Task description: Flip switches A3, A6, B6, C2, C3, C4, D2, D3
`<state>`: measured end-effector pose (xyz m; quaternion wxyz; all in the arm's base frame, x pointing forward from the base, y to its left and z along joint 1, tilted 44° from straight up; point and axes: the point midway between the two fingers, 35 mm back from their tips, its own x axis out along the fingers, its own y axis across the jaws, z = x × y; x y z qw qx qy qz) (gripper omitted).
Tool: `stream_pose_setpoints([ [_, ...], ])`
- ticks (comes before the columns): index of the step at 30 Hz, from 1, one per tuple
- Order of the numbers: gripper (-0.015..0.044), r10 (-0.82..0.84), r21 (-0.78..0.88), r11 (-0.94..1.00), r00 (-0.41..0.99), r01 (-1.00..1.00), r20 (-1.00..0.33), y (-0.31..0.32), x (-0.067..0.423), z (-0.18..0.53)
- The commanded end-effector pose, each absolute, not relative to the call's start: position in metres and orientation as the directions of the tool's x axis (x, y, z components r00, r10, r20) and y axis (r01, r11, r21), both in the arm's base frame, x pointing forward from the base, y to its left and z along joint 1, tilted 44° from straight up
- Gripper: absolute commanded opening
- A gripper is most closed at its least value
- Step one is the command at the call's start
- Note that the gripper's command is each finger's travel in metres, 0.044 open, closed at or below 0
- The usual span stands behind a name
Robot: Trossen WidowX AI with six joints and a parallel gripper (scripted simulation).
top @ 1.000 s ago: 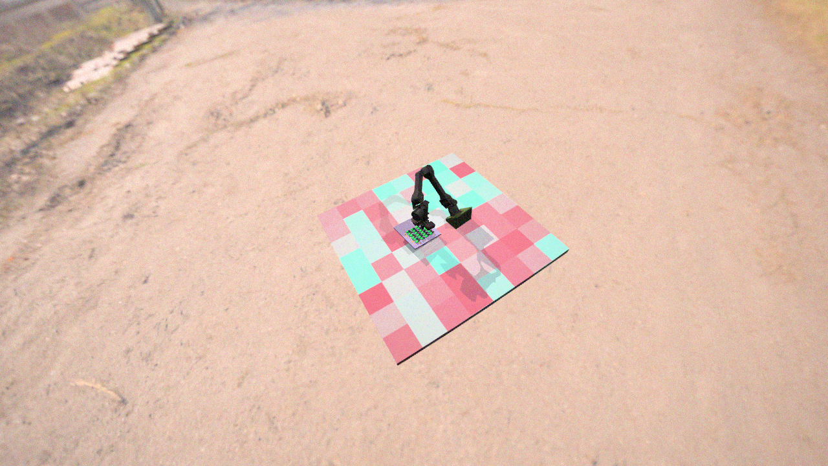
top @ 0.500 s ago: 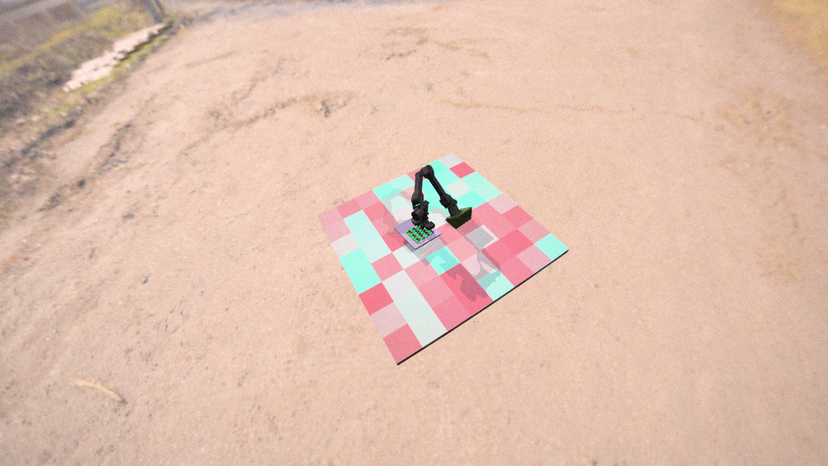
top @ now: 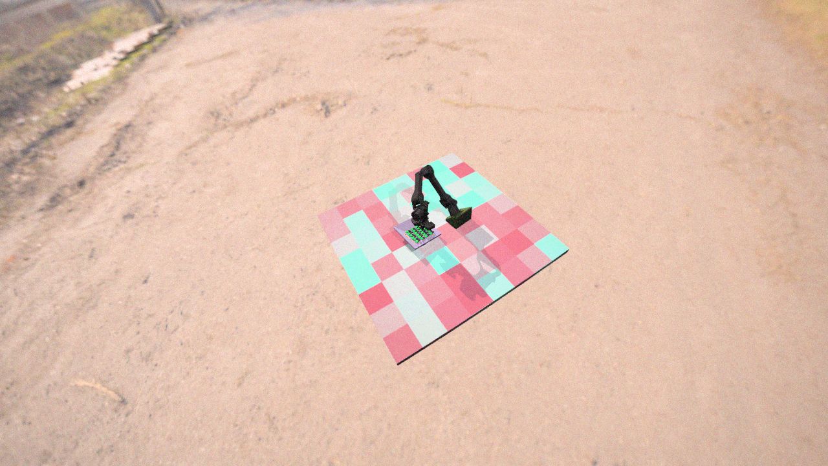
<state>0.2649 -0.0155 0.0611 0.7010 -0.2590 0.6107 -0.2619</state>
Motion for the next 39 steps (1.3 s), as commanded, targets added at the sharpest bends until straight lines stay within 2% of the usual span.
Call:
stream_pose_setpoints([
  [1,0.0000,-0.686,-0.686,0.726,0.119,0.049,-0.718,-0.016,0.265,0.061],
  [20,0.0000,-0.686,-0.686,0.726,0.119,0.049,-0.718,-0.018,0.266,0.059],
  [28,0.0000,-0.685,-0.684,0.728,0.092,0.048,-0.722,0.027,0.260,0.106],
  [39,0.0000,-0.684,-0.683,0.729,0.090,0.047,-0.724,0.056,0.242,0.072],
])
